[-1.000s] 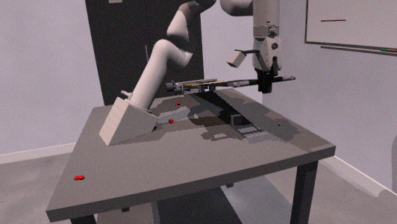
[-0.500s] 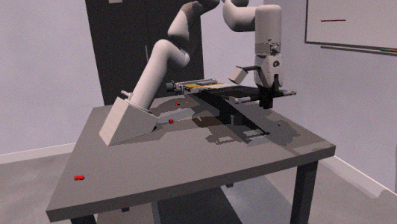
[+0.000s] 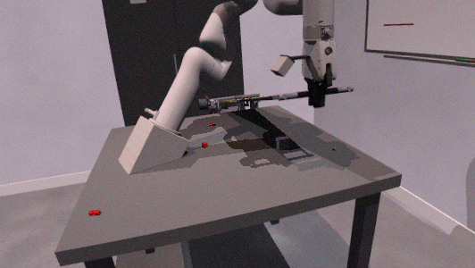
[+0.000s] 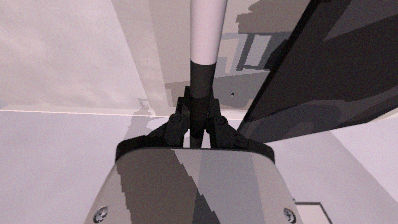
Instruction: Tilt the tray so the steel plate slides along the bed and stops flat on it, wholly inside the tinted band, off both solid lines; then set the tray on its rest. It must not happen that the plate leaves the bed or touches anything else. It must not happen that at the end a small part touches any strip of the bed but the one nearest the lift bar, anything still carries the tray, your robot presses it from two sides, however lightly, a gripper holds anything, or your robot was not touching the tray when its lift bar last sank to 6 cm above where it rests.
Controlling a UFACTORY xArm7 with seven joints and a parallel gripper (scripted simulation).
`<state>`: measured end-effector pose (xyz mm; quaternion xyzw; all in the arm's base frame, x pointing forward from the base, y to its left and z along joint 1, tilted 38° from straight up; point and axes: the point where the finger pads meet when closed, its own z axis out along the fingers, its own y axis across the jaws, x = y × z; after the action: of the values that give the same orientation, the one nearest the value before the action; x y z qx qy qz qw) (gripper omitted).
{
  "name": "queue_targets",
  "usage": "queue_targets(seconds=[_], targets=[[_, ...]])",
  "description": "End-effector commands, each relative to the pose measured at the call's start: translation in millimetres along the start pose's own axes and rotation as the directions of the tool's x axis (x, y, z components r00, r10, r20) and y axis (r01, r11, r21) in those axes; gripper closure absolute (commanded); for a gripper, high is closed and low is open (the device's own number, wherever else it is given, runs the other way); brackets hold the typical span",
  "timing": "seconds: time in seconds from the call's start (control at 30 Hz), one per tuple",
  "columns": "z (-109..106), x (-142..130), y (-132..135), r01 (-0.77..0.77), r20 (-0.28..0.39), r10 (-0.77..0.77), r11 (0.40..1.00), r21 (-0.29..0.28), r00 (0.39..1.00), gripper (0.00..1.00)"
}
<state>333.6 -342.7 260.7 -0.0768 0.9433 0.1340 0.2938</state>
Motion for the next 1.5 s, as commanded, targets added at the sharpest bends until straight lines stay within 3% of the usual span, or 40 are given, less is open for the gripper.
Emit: queue_targets(seconds=[0.0, 0.07, 0.1, 0.83, 0.9, 1.0, 1.03, 1.1, 1.2, 1.47], targets=[[16, -1, -7, 0.000, 0.003, 0.000, 1.000, 0.006, 1.000, 1.00], [48, -1, -13, 0.000, 0.003, 0.000, 1.000, 0.006, 1.000, 1.00], [53, -1, -14, 0.000, 0.003, 0.000, 1.000, 0.006, 1.000, 1.00], [59, -1, -15, 0.000, 0.003, 0.000, 1.000, 0.006, 1.000, 1.00], [37, -1, -11, 0.000, 0.003, 0.000, 1.000, 0.006, 1.000, 1.00], [-14, 0, 0, 0.000, 0.003, 0.000, 1.000, 0.006, 1.000, 1.00], [-19, 0, 1, 0.000, 0.003, 0.000, 1.000, 0.006, 1.000, 1.00], [-1, -1, -3, 0.000, 0.003, 0.000, 1.000, 0.006, 1.000, 1.00], [51, -1, -13, 0.000, 0.003, 0.000, 1.000, 0.006, 1.000, 1.00], [59, -1, -15, 0.000, 0.003, 0.000, 1.000, 0.006, 1.000, 1.00]])
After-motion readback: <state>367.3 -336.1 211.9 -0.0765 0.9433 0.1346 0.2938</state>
